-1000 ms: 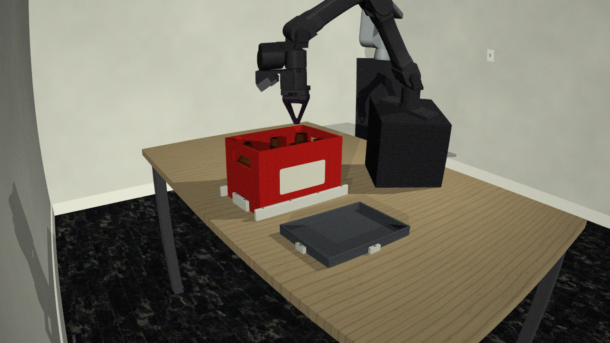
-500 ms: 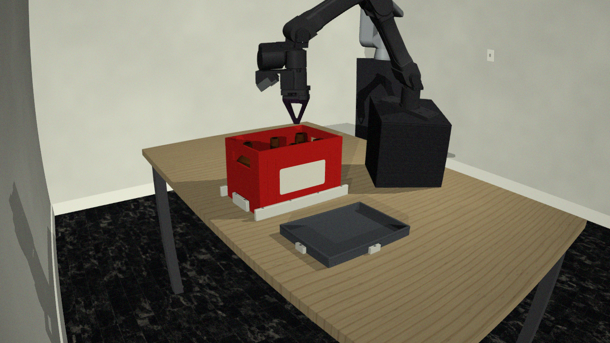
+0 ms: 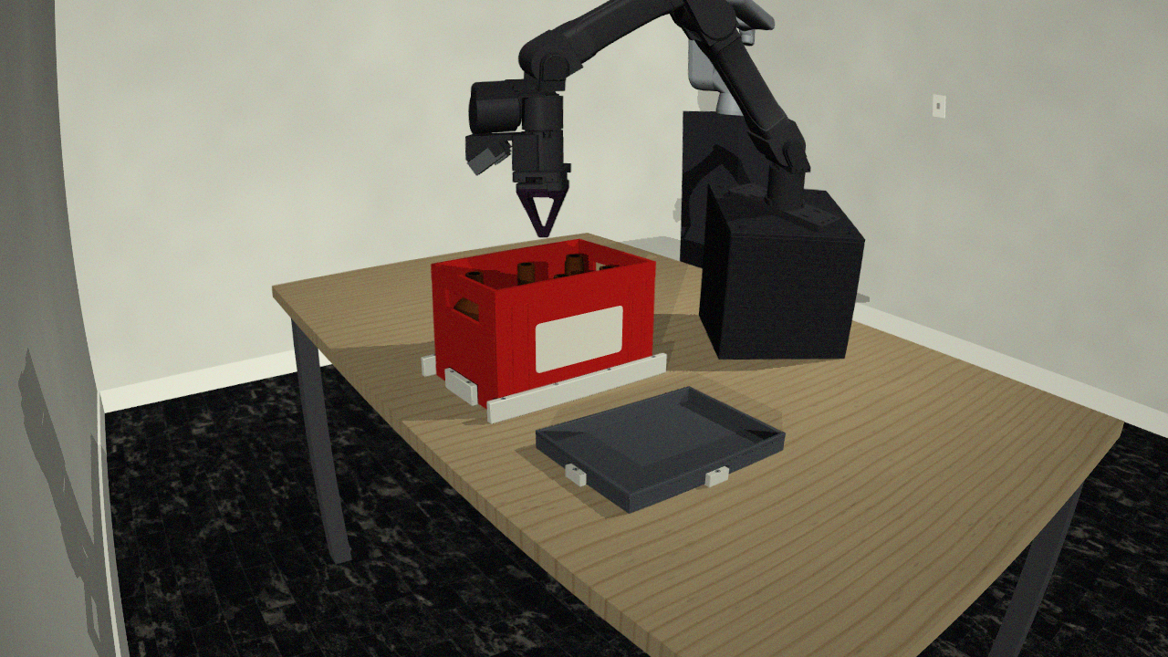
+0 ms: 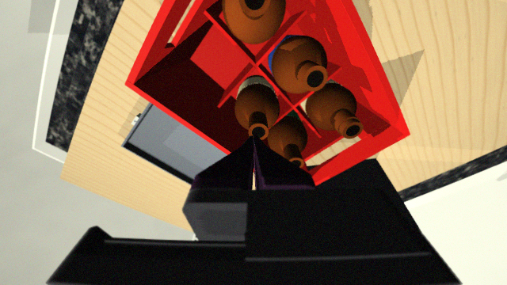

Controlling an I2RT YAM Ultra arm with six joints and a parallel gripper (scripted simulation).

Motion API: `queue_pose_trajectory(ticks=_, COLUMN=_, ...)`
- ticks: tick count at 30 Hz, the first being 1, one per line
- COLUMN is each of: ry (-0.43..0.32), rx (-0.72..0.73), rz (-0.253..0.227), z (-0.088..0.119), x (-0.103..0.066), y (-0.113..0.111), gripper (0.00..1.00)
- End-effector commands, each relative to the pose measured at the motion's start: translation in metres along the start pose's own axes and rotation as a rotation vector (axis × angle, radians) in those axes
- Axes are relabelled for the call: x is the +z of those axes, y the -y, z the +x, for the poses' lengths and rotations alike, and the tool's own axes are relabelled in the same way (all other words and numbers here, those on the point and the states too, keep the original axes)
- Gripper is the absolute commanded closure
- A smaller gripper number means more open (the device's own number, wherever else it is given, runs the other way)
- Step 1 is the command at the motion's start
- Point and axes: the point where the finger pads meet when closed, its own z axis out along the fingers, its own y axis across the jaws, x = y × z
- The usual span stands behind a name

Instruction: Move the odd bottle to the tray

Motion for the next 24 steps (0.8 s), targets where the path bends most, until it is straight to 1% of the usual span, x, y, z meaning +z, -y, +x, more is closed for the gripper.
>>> queue_pose_trajectory(ticks=1, ry=0.018, rx=0.003, rz=-0.014, z=-0.032, x=-0.014, y=-0.002, gripper=1.0)
queue_pose_trajectory(ticks=6, ry=0.019, rx=0.003, rz=-0.014, z=-0.07, x=-0.015, y=-0.002, gripper=1.0)
queue_pose_trajectory(ticks=10, ry=0.019, rx=0.003, rz=-0.015, z=-0.091, x=-0.013, y=0.001, gripper=1.0)
queue_pose_trajectory(ticks=12, ry=0.019, rx=0.003, rz=-0.015, z=-0.091, x=-0.013, y=0.001, gripper=1.0)
queue_pose_trajectory(ticks=17, ry=0.019, rx=0.003, rz=-0.016, z=-0.103, x=-0.011, y=0.005, gripper=1.0)
queue_pose_trajectory(ticks=24, ry=0.02, rx=0.003, rz=-0.015, z=-0.104, x=-0.01, y=0.006, gripper=1.0)
